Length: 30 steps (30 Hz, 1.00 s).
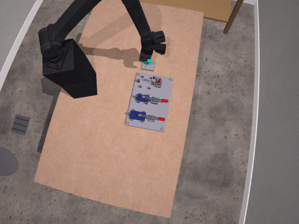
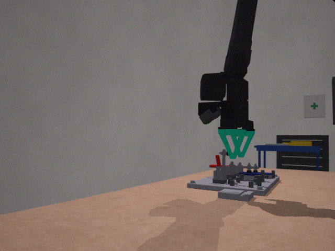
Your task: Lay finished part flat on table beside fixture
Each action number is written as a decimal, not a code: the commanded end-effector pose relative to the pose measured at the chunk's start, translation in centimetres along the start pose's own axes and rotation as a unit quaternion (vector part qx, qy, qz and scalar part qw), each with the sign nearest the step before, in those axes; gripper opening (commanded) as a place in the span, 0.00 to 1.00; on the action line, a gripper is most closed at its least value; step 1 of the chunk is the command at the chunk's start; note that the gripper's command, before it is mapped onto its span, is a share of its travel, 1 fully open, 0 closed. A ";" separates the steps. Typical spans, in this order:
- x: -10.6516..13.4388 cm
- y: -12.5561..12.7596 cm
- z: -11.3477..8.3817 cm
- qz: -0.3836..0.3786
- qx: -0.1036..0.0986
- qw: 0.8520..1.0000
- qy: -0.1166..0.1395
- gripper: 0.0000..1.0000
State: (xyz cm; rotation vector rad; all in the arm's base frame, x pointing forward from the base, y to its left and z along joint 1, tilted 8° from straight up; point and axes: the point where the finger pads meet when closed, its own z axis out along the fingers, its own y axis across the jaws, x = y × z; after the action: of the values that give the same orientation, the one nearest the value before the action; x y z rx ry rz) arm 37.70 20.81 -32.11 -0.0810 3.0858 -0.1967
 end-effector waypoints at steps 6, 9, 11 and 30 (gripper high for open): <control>-0.1 0.7 -1.8 -0.003 -0.002 1.000 -0.003 0.85; 0.0 0.7 -2.4 -0.002 -0.002 1.000 -0.003 0.85; 0.0 0.7 -3.0 -0.002 -0.002 1.000 -0.003 0.85; 0.1 0.6 -9.6 -0.002 -0.003 1.000 -0.003 0.85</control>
State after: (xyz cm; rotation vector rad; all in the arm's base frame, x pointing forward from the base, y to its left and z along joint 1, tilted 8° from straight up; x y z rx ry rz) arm 37.46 21.91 -24.26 -0.0786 3.0808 -0.1913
